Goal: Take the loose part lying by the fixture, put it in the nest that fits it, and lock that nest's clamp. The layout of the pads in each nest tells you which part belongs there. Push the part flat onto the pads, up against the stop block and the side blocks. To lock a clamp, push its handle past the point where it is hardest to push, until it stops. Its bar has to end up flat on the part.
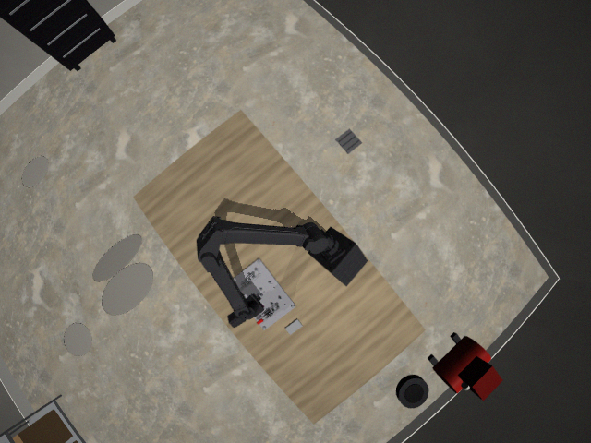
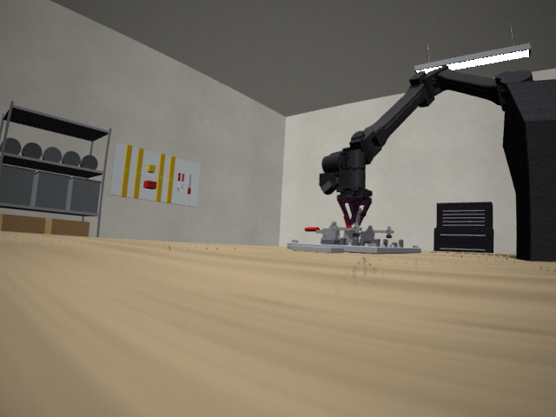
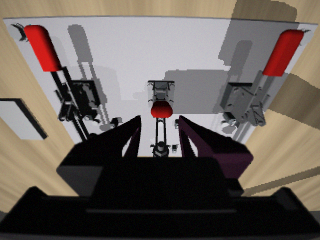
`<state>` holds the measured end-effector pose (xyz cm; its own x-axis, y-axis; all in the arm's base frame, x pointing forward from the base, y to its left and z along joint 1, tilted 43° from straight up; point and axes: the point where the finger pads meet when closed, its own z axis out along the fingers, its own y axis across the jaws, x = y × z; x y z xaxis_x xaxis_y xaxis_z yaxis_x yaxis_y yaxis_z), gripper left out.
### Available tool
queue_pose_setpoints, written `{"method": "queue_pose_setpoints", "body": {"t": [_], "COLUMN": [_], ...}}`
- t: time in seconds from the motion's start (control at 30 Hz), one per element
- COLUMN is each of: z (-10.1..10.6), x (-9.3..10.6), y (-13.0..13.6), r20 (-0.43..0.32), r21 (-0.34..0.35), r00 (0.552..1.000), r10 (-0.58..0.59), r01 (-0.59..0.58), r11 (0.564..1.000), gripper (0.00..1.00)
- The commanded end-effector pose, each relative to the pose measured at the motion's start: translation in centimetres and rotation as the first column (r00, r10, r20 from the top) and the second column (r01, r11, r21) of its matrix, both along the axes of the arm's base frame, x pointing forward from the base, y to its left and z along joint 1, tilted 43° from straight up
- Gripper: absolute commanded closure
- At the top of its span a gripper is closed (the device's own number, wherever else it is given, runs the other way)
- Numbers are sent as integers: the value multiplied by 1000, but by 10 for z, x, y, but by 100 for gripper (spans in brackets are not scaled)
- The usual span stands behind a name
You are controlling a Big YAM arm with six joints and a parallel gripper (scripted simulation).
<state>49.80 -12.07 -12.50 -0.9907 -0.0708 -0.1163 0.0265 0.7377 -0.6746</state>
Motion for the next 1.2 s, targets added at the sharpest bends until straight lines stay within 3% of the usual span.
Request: {"method": "queue_pose_setpoints", "body": {"t": [0.0, 0.27, 0.37, 0.5, 1.17], "z": [24, 43, 44, 31, 32], "x": [9, 5, 2, -5, -2], "y": [22, 40, 33, 24, 24], "r20": [35, 35, 34, 7, 12], "r21": [0, 1, 2, 1, 1], "r00": [999, 999, 999, 1000, 1000], "r10": [16, 16, -1, -18, -15], "r01": [-16, -16, 1, 18, 15], "r11": [1000, 1000, 1000, 1000, 1000], "gripper": [55, 55, 55, 55, 55]}}
